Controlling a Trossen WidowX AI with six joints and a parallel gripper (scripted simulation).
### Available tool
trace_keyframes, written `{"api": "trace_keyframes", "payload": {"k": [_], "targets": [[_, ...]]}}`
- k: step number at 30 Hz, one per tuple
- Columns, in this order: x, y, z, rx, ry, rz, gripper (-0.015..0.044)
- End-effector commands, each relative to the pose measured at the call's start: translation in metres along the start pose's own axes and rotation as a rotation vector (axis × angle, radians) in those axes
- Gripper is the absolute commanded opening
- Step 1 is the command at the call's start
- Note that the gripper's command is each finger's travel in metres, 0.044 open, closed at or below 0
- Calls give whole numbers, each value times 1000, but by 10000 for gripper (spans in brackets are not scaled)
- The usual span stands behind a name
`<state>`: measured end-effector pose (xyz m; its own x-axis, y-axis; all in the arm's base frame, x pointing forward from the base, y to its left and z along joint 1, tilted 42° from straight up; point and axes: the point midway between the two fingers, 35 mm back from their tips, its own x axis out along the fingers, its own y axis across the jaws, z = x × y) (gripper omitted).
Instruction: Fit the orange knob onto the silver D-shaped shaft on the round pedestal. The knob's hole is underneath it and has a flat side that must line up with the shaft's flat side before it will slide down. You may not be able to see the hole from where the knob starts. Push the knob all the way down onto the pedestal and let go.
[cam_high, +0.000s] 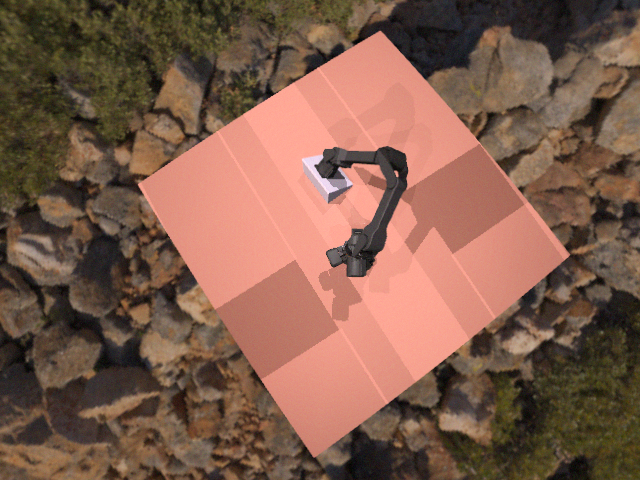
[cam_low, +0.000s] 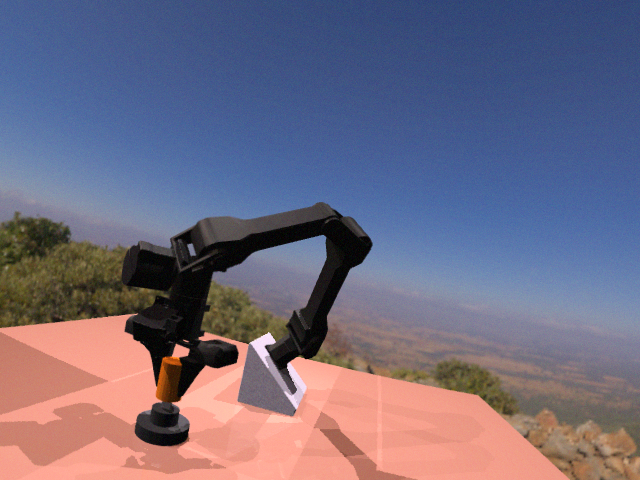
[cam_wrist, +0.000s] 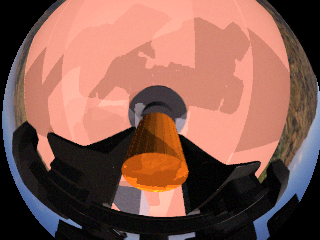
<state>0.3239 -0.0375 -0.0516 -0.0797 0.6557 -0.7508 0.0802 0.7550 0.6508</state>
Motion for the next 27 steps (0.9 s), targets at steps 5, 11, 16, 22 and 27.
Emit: {"api": "trace_keyframes", "payload": {"k": [5,11,16,22,27], "targets": [[-2,-1,0,1,0,3,0],[-5,-1,1,-25,0,3,0],[-5,-1,3,-198,0,3,0],[-3,-1,4,-208,0,3,0],[-2,0,3,-208,0,3,0]]}}
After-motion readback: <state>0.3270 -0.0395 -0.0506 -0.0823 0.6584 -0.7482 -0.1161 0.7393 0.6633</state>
